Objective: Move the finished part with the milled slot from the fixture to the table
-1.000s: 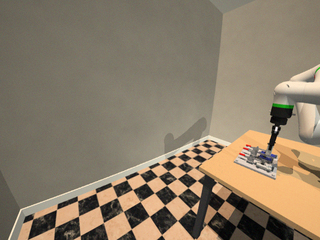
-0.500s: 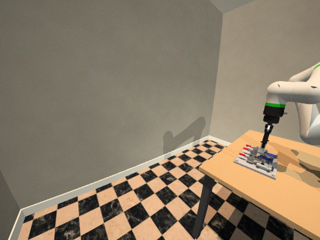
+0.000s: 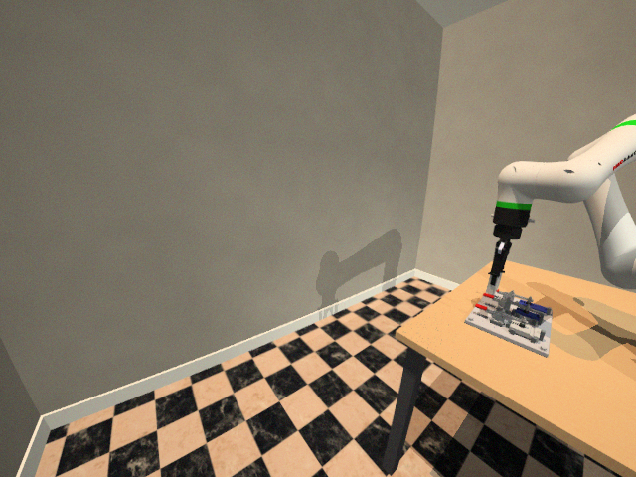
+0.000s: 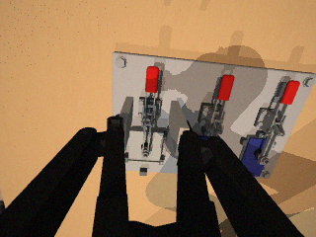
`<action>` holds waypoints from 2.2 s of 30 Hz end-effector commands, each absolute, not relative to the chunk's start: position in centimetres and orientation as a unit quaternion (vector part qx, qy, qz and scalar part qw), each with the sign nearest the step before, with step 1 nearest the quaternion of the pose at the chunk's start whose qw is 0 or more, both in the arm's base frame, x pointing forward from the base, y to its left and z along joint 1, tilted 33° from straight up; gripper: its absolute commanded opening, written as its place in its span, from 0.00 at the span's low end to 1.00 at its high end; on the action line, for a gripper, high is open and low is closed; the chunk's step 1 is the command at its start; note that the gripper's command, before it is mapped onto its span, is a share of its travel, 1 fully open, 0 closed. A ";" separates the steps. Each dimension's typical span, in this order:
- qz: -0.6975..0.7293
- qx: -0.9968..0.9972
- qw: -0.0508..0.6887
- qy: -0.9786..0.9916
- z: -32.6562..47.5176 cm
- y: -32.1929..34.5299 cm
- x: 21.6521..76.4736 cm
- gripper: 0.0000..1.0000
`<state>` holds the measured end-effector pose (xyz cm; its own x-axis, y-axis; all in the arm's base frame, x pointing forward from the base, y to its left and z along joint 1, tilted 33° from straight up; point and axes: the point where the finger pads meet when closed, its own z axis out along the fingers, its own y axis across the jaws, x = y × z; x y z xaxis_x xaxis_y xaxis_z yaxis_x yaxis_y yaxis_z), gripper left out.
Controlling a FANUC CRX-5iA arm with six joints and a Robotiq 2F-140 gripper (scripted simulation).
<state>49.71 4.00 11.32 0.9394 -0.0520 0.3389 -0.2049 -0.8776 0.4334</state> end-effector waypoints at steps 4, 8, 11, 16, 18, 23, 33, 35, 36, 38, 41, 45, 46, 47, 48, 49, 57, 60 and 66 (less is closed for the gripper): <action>0.160 0.956 0.238 -0.067 11.7 4.0 51.0 0.28; 0.160 0.956 0.238 -0.067 11.8 3.9 51.3 0.28; 0.160 0.956 0.238 -0.067 11.8 3.9 51.3 0.28; 0.160 0.956 0.238 -0.067 11.6 3.8 51.3 0.28; 0.160 0.956 0.238 -0.067 11.3 3.7 51.4 0.28; 0.160 0.956 0.238 -0.067 10.8 3.4 51.6 0.28; 0.160 0.956 0.238 -0.067 8.4 2.0 52.4 0.28; 0.160 0.956 0.238 -0.067 8.0 1.7 52.5 0.28; 0.160 0.956 0.238 -0.067 7.8 1.6 52.6 0.28; 0.160 0.956 0.238 -0.067 7.8 1.6 52.6 0.28; 0.160 0.956 0.238 -0.067 7.3 1.4 52.7 0.28; 0.160 0.956 0.238 -0.067 7.0 1.2 52.9 0.28; 0.160 0.956 0.238 -0.067 6.9 1.2 52.9 0.28; 0.160 0.956 0.238 -0.067 6.9 1.1 52.9 0.28; 0.160 0.956 0.238 -0.067 6.9 1.1 52.9 0.28; 0.160 0.956 0.238 -0.067 6.9 1.1 52.9 0.28; 0.160 0.956 0.238 -0.067 6.9 1.1 52.9 0.28; 0.160 0.956 0.238 -0.067 6.9 1.1 52.9 0.28; 0.160 0.956 0.238 -0.067 6.9 1.1 52.9 0.28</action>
<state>52.86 1.12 6.91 0.9400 -0.0525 0.3371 -0.2045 -0.8775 0.4337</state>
